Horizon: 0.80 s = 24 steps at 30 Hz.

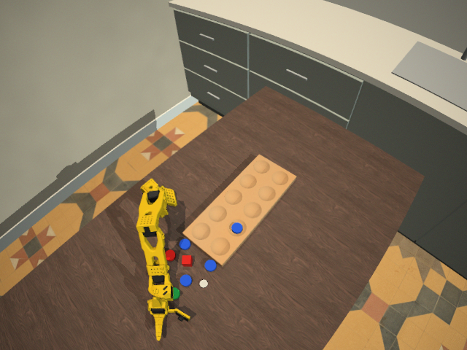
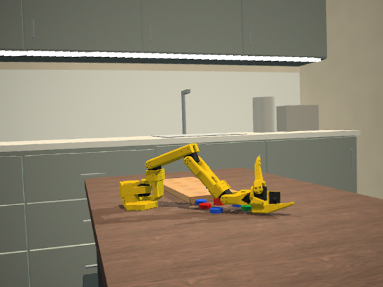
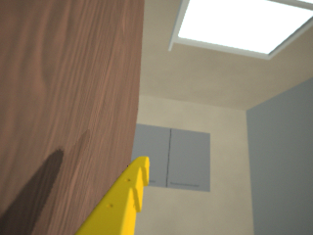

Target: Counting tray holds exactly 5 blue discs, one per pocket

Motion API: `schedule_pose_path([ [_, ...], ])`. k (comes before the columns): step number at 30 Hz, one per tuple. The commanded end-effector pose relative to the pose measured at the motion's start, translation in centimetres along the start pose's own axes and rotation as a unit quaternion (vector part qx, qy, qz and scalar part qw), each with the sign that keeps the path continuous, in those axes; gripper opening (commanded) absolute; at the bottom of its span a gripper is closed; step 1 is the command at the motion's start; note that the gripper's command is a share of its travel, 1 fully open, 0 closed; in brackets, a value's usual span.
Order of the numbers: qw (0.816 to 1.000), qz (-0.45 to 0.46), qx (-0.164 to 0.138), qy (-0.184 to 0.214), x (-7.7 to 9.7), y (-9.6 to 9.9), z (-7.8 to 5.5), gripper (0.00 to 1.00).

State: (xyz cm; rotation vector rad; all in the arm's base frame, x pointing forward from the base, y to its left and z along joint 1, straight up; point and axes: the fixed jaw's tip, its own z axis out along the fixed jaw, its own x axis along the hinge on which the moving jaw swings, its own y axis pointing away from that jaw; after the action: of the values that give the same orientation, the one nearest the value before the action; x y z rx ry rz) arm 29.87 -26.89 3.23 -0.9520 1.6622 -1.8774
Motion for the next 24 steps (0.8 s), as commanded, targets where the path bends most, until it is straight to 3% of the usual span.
schedule_pose_path([
  [1, 1.0, 0.009, -0.002, -0.014, -0.9, -0.9, 0.0, 1.0],
  [2, 1.0, 0.004, -0.006, -0.004, -0.3, 0.0, 0.0, 1.0],
  [16, 0.997, 0.029, -0.068, -0.033, -1.8, 0.3, -0.5, 1.0],
  [19, 0.997, 0.026, -0.067, -0.024, -1.2, 0.7, -0.6, 1.0],
  [24, 0.995, 0.033, -0.089, -0.033, -1.7, 0.8, -0.8, 1.0],
])
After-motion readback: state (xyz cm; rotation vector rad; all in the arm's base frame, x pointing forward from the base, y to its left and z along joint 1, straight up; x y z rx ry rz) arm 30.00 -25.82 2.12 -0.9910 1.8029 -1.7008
